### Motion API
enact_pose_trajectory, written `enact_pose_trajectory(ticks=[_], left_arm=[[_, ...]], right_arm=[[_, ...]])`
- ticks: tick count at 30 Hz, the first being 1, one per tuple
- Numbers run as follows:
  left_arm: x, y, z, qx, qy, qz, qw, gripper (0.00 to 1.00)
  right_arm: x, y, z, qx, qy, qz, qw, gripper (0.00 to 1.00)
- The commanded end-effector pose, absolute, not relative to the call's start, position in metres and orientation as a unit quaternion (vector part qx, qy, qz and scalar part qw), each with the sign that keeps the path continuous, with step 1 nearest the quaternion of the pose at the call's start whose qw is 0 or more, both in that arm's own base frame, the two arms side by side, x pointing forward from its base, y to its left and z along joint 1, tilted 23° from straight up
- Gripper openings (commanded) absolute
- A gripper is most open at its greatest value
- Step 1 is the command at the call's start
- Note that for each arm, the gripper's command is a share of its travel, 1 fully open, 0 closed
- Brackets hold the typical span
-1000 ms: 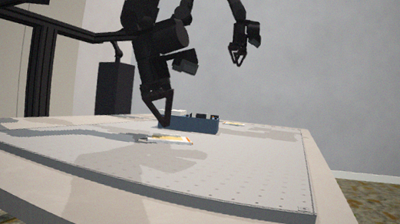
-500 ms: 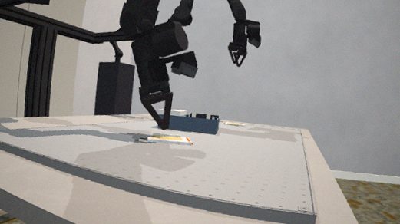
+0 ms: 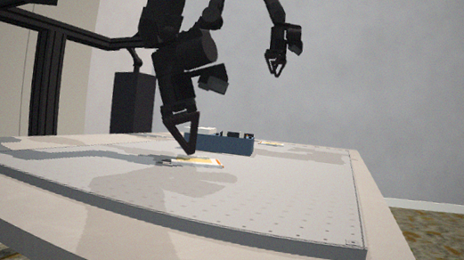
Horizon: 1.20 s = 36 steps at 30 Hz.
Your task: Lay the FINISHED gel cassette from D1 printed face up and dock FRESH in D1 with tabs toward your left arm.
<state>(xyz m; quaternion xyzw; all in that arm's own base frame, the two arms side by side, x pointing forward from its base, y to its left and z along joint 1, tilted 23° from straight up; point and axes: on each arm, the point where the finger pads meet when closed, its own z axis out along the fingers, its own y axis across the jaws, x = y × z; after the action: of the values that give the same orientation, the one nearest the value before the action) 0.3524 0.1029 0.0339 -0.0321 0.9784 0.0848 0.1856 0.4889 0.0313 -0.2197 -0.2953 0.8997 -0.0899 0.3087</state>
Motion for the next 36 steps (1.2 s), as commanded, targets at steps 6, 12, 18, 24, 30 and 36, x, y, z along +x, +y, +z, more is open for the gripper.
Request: enact_pose_trajectory(ticks=[6, 12, 18, 24, 30, 36], left_arm=[[0.356, 0.099, 0.038, -0.023, 0.978, 0.086, 0.186, 1.0], [0.356, 0.099, 0.038, -0.023, 0.978, 0.086, 0.186, 1.0], [0.356, 0.099, 0.038, -0.023, 0.978, 0.086, 0.186, 1.0], [0.356, 0.099, 0.038, -0.023, 0.978, 0.086, 0.186, 1.0], [0.356, 0.099, 0.038, -0.023, 0.978, 0.086, 0.186, 1.0], [0.356, 0.099, 0.038, -0.023, 0.978, 0.086, 0.186, 1.0]], right_arm=[[0.495, 0.027, -0.226, -0.296, 0.896, -0.093, 0.317, 0.98], [0.495, 0.027, -0.227, -0.296, 0.896, -0.093, 0.317, 0.98], [0.495, 0.027, -0.227, -0.296, 0.896, -0.093, 0.317, 0.98], [0.497, 0.026, -0.23, -0.296, 0.896, -0.093, 0.317, 0.98], [0.497, 0.026, -0.23, -0.296, 0.896, -0.093, 0.317, 0.98], [0.497, 0.026, -0.23, -0.296, 0.896, -0.093, 0.317, 0.98]])
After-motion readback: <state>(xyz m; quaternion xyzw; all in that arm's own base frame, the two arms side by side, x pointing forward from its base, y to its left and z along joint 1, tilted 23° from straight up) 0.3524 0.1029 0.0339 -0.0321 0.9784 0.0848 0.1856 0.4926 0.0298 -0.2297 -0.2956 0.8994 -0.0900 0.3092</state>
